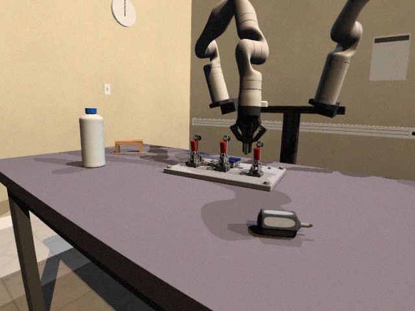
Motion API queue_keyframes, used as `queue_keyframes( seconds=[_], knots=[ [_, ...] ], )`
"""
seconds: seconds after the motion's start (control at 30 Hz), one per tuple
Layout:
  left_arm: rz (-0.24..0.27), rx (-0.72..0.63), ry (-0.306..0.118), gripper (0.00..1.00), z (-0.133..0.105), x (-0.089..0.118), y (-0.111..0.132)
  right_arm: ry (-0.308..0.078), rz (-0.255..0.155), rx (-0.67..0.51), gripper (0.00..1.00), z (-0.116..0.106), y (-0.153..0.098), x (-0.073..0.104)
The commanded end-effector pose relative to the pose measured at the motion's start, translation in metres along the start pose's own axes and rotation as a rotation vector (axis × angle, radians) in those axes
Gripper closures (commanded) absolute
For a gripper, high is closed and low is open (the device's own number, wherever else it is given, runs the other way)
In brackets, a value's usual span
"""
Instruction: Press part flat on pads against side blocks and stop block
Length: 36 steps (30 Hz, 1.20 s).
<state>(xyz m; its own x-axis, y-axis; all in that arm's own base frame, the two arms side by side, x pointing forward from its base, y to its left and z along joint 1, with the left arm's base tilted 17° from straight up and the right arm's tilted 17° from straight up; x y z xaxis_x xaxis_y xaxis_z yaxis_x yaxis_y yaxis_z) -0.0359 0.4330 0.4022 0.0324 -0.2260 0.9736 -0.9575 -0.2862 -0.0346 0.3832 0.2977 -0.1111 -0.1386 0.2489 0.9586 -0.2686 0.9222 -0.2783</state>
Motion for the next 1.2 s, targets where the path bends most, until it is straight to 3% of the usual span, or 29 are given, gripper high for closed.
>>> queue_keyframes(
  seconds=[0.0,0.33,0.77,0.83,1.17],
  knots=[
    [0.001,0.000,-0.002,0.002,0.000,0.001,0.000,-0.002,-0.001,0.000,0.903,-0.001,0.001,0.002],
    [0.001,0.000,-0.002,0.002,0.000,0.001,0.000,-0.002,-0.001,0.000,0.903,-0.001,0.000,0.020],
    [0.001,0.000,-0.002,0.002,0.000,0.001,0.000,-0.002,-0.001,0.000,0.903,-0.001,0.000,0.086],
    [0.001,0.000,-0.002,0.002,0.000,0.001,0.000,-0.002,-0.001,0.000,0.903,-0.001,0.000,0.086],
    [0.001,0.000,-0.002,0.002,0.000,0.001,0.000,-0.002,-0.001,0.000,0.903,0.000,0.000,0.126]
  ],
)
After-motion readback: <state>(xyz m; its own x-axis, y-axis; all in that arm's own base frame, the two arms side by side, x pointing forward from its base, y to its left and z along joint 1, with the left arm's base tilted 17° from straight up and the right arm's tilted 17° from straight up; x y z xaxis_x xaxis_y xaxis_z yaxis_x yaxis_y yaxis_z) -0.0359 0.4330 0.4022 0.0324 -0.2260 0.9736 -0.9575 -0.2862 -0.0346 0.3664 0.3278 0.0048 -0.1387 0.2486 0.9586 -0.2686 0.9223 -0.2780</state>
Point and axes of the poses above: on each arm, the point where the finger pads meet when closed, its own x axis back along the fingers, its own y axis across the jaws, z = x × y, the point moved 10 cm from there along x, back along the fingers, and after that the axes turned 12 degrees about x, right-handed, at the moved point
